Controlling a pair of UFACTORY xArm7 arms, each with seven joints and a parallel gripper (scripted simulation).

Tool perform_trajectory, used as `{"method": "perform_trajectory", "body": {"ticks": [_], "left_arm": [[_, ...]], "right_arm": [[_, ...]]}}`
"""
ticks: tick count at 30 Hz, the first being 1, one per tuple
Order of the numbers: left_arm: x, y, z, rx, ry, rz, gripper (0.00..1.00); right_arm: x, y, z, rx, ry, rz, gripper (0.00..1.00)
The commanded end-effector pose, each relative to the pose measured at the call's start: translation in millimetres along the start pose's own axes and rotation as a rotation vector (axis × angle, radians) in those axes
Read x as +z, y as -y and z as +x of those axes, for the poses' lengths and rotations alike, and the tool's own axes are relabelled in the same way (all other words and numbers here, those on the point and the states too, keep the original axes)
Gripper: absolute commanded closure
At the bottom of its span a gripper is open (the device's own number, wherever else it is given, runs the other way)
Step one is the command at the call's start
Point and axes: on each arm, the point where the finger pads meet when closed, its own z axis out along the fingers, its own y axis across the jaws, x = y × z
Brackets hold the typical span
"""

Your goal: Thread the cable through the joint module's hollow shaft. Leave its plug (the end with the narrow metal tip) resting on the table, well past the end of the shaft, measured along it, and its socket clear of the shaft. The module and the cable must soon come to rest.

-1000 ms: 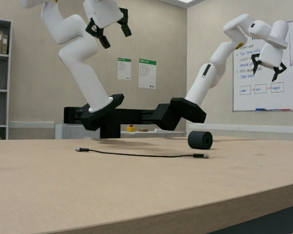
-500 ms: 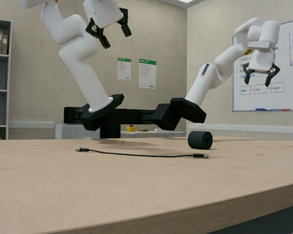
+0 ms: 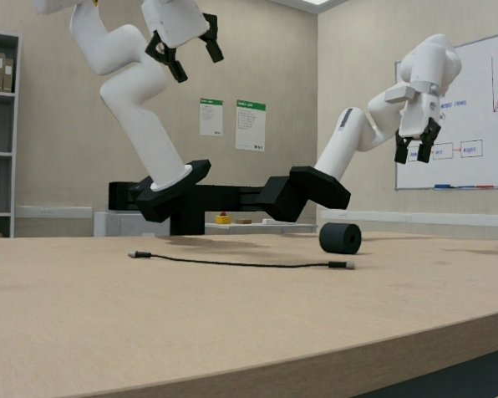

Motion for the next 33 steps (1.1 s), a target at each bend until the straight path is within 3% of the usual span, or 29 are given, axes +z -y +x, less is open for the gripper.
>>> {"method": "perform_trajectory", "body": {"ticks": [1, 12, 17, 28, 33], "left_arm": [[13, 8, 22, 0.148, 0.035, 0.000, 0.00], [71, 5, 82, 0.591, 0.115, -0.013, 0.00], [82, 3, 93, 0.677, 0.129, -0.018, 0.00], [146, -18, 148, 1.112, 0.197, -0.056, 0.00], [154, -21, 156, 1.181, 0.207, -0.059, 0.00]], "right_arm": [[-2, 1, 1, -0.003, -0.005, -0.001, 0.00], [-2, 1, 1, -0.003, -0.005, -0.001, 0.00], [-2, 1, 1, -0.003, -0.005, -0.001, 0.00], [-2, 1, 1, -0.003, -0.005, -0.001, 0.00], [-2, 1, 1, -0.003, -0.005, -0.001, 0.00]]}}
